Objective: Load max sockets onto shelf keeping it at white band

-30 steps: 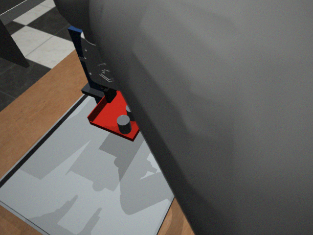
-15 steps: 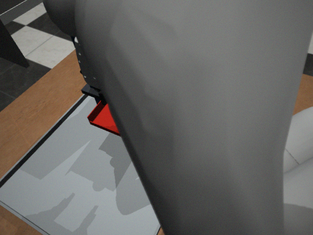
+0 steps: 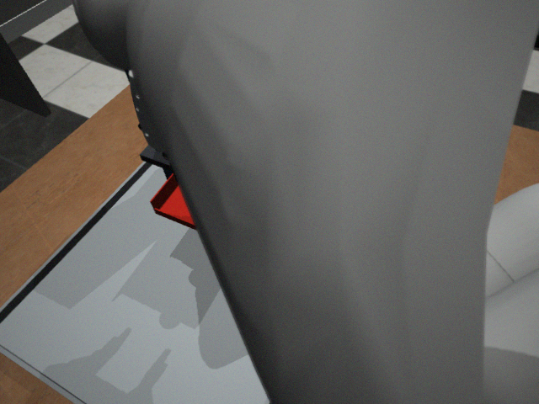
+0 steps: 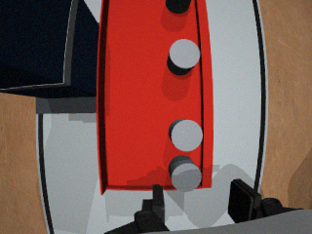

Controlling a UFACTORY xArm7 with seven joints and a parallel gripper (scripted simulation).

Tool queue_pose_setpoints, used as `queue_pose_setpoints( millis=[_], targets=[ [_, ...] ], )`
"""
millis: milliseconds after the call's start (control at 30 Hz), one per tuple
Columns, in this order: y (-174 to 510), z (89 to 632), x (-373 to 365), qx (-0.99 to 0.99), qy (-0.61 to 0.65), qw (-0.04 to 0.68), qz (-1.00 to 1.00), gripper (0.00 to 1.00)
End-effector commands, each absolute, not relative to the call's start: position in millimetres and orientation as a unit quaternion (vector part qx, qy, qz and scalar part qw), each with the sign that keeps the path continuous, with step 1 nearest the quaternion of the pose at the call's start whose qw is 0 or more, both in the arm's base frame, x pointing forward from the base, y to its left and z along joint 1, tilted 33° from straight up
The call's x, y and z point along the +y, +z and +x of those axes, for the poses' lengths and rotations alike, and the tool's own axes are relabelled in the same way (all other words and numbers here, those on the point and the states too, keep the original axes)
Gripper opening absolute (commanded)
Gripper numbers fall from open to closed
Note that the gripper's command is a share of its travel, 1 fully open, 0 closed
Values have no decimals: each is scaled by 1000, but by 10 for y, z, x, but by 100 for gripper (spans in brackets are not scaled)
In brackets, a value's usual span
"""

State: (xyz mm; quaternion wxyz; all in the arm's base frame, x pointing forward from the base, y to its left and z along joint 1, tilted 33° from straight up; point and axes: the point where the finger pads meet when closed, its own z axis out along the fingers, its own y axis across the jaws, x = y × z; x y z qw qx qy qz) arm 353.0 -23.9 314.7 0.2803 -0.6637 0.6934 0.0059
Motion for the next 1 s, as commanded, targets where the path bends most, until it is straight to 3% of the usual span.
queue_pose_setpoints(
  millis=[0,967],
  targets=[
    [3049,3583,-199,693,5,281,-663,61],
    [2715,3735,-53,693,5,281,-663,61]
  ],
)
